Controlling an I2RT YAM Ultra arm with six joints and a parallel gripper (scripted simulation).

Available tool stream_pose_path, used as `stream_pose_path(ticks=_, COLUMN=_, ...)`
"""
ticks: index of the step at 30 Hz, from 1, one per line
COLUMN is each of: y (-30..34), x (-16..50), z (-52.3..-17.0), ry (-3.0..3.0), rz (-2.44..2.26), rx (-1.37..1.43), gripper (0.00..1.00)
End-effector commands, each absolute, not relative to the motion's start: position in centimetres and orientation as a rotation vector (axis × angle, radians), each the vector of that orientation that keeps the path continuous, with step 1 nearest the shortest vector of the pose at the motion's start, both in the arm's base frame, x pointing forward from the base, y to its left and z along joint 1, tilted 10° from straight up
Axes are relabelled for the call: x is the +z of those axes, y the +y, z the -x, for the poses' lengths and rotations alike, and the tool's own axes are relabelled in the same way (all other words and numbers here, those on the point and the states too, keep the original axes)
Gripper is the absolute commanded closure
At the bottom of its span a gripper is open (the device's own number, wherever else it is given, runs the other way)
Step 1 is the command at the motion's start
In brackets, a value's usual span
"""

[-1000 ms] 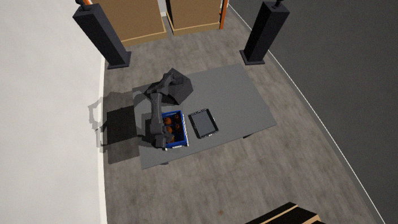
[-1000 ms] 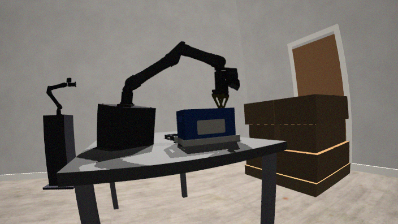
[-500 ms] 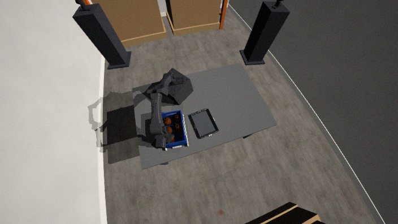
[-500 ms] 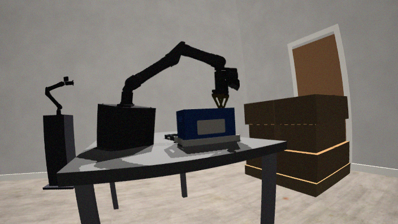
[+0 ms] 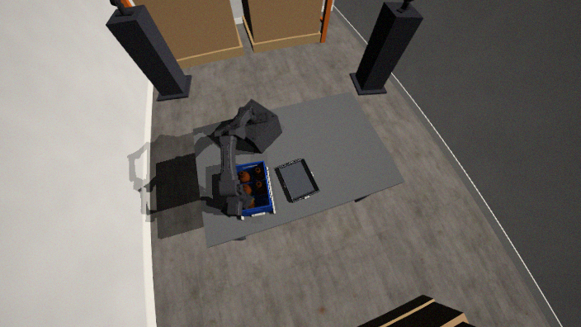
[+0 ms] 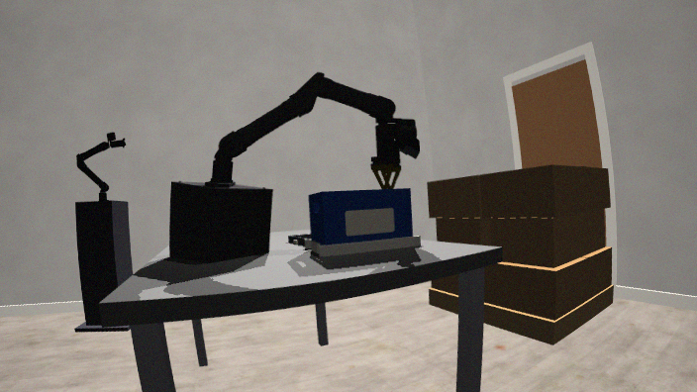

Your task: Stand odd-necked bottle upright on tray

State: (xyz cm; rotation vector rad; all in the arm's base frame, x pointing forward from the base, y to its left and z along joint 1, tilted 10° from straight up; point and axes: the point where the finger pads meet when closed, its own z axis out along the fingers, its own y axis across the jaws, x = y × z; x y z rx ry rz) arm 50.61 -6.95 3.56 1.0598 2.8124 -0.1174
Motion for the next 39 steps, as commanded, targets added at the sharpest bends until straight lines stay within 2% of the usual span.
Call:
stream_pose_path(ticks=1, y=-6.9, x=5.8, z=-51.5, ry=2.770, rz=-1.040, rx=-0.097, gripper=0.39)
stream_pose_path(ticks=39, y=-7.0, x=5.5, z=-51.7, ry=2.777, rz=-1.043, rx=-0.100, gripper=0.39)
